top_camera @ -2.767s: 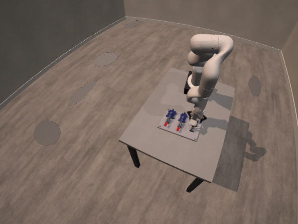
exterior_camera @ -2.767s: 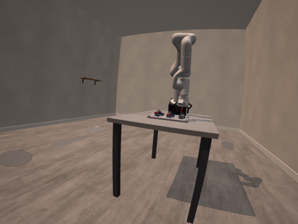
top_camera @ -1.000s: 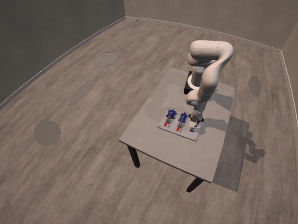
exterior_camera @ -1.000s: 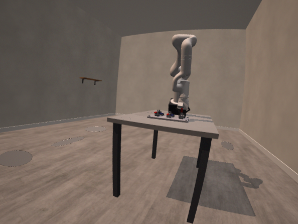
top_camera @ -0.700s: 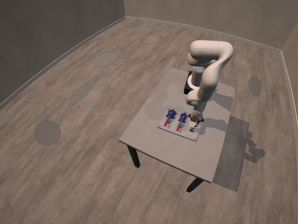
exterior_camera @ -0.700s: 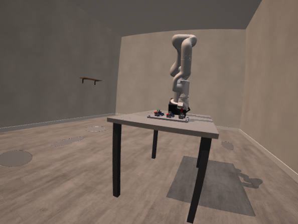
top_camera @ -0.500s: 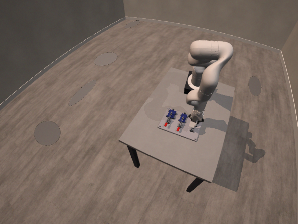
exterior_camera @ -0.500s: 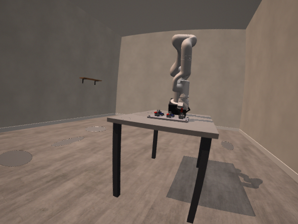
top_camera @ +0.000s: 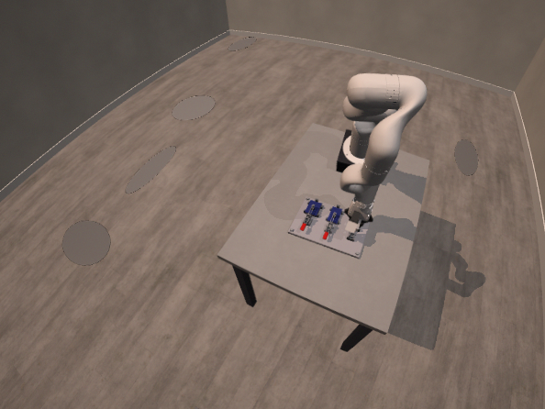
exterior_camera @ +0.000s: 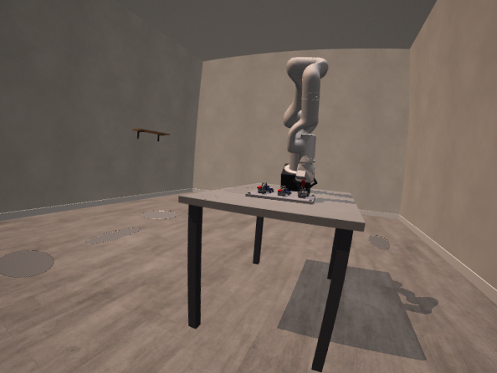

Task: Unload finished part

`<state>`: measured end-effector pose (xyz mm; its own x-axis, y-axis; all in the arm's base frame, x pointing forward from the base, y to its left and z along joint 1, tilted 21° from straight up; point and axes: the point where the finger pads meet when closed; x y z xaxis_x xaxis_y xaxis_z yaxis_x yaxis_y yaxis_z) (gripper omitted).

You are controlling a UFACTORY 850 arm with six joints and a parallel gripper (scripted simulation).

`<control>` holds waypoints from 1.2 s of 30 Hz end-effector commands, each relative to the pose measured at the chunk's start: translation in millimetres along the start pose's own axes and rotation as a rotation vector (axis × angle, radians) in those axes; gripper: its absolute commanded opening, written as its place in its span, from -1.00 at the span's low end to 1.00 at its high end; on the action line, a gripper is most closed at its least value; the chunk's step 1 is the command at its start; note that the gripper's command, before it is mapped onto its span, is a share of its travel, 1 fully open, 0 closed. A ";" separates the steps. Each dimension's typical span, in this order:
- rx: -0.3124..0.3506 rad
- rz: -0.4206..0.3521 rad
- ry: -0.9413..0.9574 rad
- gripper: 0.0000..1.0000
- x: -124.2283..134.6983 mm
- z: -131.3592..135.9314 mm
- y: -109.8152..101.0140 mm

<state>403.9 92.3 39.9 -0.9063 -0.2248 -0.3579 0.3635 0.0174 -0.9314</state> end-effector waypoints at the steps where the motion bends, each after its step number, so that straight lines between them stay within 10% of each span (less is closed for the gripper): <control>1: 0.000 0.001 0.000 -1.00 -0.4 0.0 -0.5; 36: 0.000 0.001 0.000 -1.00 -0.3 0.0 -25.9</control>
<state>396.1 91.9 59.8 -0.9063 -0.2247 -0.3580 0.3636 0.0176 -0.9314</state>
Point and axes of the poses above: the point where the finger pads meet when closed, its own y axis out along the fingers, its own z axis across the jaws, x = y × z, and after that the axes turned 14 degrees about -y, right-handed
